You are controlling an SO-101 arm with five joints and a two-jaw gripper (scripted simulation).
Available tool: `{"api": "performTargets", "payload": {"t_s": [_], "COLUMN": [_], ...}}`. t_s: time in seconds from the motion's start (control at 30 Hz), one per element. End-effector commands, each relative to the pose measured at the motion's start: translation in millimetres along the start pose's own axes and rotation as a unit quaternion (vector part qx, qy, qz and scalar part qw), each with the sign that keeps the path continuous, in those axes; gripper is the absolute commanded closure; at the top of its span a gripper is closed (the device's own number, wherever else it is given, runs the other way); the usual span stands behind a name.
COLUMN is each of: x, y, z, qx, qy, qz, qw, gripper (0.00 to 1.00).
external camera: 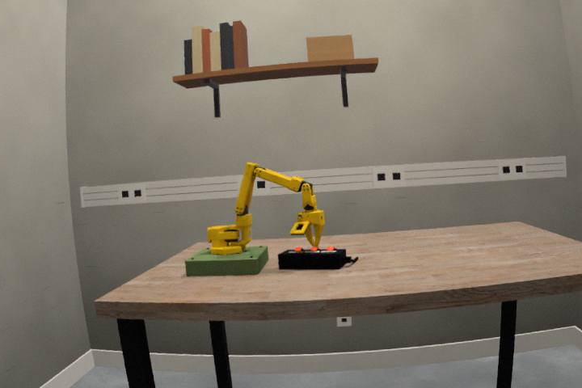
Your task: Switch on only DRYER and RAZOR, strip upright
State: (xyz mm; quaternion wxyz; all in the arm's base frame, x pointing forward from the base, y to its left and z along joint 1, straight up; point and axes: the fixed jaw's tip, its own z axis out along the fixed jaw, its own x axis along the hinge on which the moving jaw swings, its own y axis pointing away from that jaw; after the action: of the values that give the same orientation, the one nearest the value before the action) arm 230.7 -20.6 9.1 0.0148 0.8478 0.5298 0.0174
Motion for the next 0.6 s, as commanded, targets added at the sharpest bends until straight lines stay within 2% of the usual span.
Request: {"api": "performTargets", "payload": {"t_s": [0.0, 0.57], "x": [-0.3, -0.9], "y": [-7.7, -10.6], "z": [10.1, 14.0], "qx": [0.02, 0.02], "qy": [-0.006, -0.006], "qz": [-0.01, -0.011], "qw": [1.0, 1.0], "gripper": [1.0, 1.0]}}
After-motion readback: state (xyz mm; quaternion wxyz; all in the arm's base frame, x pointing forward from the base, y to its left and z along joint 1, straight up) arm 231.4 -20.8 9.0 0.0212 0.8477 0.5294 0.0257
